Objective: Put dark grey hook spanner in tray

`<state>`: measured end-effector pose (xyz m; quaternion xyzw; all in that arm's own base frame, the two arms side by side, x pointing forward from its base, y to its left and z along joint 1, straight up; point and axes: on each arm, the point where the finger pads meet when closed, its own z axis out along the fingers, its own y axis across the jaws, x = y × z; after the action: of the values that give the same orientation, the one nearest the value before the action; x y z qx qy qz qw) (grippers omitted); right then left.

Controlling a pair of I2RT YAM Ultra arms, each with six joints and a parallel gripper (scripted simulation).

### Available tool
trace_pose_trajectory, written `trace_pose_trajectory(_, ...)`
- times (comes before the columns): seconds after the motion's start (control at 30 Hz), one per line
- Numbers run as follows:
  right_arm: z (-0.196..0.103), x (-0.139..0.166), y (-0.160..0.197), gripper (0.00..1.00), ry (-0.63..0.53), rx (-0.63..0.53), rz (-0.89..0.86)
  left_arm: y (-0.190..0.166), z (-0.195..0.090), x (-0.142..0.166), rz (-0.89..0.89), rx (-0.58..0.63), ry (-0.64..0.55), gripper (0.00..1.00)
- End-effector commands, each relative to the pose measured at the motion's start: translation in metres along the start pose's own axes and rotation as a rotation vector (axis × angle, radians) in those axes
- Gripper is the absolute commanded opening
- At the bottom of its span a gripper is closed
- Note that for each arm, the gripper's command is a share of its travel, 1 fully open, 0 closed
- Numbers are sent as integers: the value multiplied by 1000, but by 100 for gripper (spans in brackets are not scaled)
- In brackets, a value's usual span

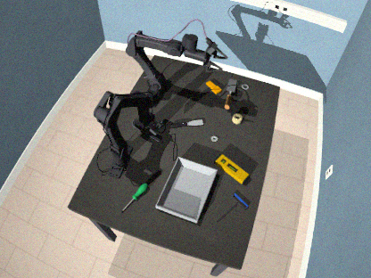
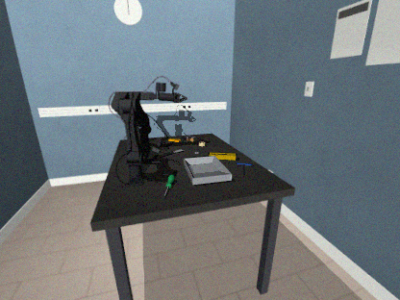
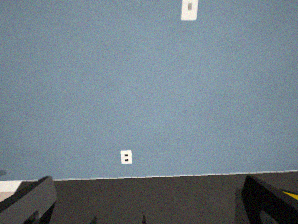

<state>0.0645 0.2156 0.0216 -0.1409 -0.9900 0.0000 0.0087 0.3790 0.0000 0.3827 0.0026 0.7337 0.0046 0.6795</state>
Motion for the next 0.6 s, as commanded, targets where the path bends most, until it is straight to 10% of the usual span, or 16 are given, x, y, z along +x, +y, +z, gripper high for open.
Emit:
trace_pose_trajectory(0.0,10,-3,2,52,-26,-4,7,1,-1,-31,-10,3,-95,100)
trace_pose_trajectory(0.57,17,-2,3,51,-26,-4,8,1,-1,-31,-10,3,-95,100)
